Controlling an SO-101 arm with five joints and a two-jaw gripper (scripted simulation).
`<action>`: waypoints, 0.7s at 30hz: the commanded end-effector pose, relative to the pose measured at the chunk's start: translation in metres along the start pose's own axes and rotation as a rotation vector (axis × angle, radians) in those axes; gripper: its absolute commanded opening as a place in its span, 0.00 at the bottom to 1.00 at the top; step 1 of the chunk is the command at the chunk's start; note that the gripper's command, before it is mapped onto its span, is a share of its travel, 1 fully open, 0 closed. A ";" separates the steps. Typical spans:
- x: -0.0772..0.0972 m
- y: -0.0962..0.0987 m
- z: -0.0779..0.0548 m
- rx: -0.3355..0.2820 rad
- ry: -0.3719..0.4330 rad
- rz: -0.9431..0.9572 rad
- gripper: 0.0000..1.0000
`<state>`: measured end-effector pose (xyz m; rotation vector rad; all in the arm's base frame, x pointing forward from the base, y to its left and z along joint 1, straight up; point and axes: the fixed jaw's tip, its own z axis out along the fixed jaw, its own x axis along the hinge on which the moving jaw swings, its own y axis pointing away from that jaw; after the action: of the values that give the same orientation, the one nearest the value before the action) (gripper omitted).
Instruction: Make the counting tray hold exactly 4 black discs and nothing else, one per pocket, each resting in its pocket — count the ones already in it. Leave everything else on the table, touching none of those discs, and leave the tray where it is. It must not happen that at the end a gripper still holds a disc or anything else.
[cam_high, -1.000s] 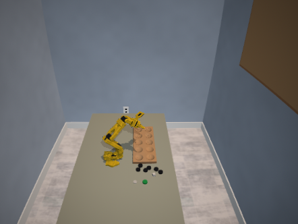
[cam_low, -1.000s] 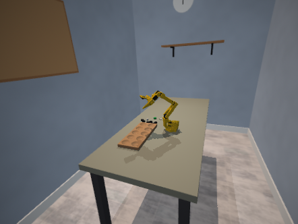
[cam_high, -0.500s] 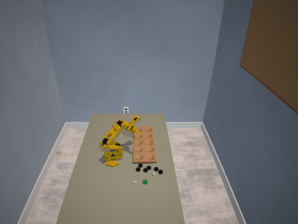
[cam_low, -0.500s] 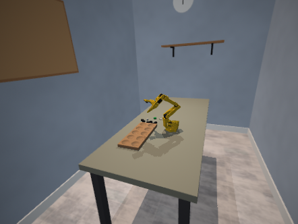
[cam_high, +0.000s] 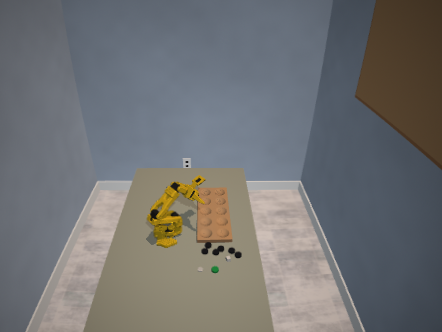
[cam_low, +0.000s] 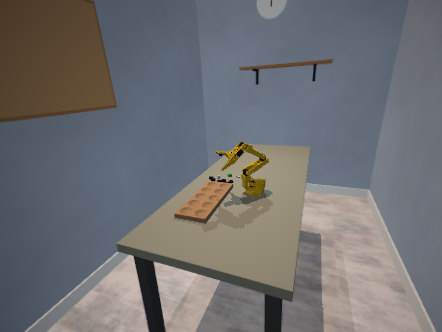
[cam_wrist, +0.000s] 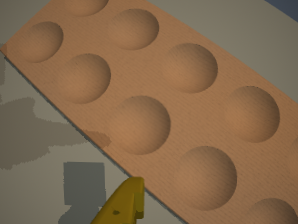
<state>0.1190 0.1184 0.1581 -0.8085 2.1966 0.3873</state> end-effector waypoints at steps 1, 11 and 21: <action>-0.004 0.002 -0.004 -0.011 -0.038 0.007 1.00; -0.009 0.003 -0.009 -0.017 -0.077 0.011 1.00; -0.012 0.003 -0.010 -0.017 -0.090 0.010 1.00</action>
<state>0.1162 0.1190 0.1611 -0.7949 2.1726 0.4141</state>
